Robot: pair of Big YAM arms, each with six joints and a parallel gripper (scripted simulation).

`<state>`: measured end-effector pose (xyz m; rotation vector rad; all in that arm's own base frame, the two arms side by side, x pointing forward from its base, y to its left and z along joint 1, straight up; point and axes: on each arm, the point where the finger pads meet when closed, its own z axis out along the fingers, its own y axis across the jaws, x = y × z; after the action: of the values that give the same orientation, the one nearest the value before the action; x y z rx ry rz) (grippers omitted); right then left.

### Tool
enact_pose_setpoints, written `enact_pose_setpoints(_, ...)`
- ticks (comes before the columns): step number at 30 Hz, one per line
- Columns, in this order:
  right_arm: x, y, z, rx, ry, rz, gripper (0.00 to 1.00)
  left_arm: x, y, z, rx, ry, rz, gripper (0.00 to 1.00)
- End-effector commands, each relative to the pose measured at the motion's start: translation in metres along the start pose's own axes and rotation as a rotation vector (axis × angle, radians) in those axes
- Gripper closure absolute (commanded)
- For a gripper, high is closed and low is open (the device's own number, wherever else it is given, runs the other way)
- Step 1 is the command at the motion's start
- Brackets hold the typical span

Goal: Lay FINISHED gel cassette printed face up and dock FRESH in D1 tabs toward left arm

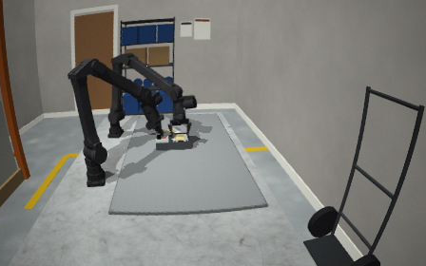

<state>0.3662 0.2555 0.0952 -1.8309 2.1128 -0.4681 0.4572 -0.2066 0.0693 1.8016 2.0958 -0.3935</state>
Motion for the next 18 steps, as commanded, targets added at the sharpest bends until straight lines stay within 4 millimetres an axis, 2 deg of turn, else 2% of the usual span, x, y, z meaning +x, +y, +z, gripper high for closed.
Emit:
enact_pose_setpoints(1,-0.0057,0.0007,0.0042,0.007,-0.007,0.004,1.00,-0.0027,0.0020,-0.0032,-0.008,-0.004,0.004,1.00)
enact_pose_setpoints(18,-0.0056,0.0032,0.0093,0.007,-0.007,0.004,1.00,-0.0027,0.0020,-0.0032,-0.008,-0.004,0.004,1.00)
